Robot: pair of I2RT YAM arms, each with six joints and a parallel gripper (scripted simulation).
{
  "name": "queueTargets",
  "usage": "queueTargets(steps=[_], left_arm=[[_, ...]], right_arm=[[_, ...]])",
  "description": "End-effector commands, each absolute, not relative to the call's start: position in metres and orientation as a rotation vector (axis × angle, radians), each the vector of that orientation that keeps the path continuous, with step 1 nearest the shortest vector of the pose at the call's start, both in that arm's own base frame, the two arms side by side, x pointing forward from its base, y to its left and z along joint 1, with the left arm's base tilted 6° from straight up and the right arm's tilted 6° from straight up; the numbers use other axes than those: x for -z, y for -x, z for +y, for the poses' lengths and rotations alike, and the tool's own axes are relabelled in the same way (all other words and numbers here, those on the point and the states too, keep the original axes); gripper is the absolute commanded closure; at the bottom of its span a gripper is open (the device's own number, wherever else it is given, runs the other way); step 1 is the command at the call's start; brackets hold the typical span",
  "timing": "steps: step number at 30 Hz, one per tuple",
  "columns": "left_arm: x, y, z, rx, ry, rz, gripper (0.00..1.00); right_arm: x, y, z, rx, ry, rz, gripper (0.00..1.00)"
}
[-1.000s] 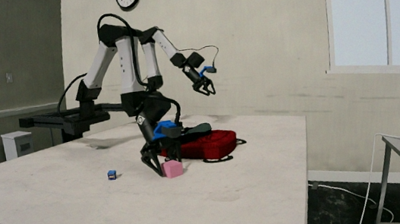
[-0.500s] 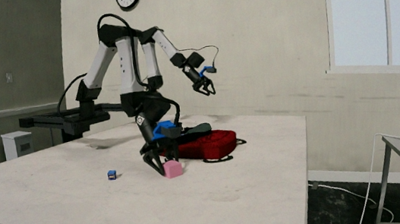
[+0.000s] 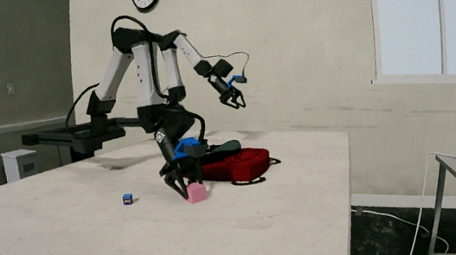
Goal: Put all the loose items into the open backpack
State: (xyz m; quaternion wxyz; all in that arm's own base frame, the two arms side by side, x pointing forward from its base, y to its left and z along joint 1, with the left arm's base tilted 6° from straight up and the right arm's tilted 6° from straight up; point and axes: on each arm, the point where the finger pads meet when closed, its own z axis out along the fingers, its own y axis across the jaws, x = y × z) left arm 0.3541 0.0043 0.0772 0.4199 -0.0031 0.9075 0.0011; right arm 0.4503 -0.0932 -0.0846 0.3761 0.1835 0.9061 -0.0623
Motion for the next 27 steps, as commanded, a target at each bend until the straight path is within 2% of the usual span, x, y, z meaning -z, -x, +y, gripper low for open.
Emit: queueTargets(steps=[1, 10, 11, 18, 27], left_arm=[[-0.083, -0.357, 0.002, 0.001, -0.001, 2.257, 0.1], [-0.083, -0.357, 0.002, 0.001, -0.001, 2.257, 0.1], [-0.083, -0.357, 0.002, 0.001, -0.001, 2.257, 0.1], [-0.083, -0.357, 0.002, 0.001, -0.001, 2.257, 0.1], [-0.083, -0.357, 0.002, 0.001, -0.001, 2.257, 0.1]], right_arm=[[0.058, -0.469, -0.094, 0.157, -0.458, 2.256, 0.61], [0.072, -0.462, -0.094, 0.158, -0.464, 2.284, 0.61], [0.052, -0.469, -0.094, 0.157, -0.458, 2.255, 0.61], [0.037, -0.455, -0.093, 0.16, -0.461, 2.286, 0.61], [-0.018, -0.46, -0.093, 0.157, -0.458, 2.255, 0.61]])
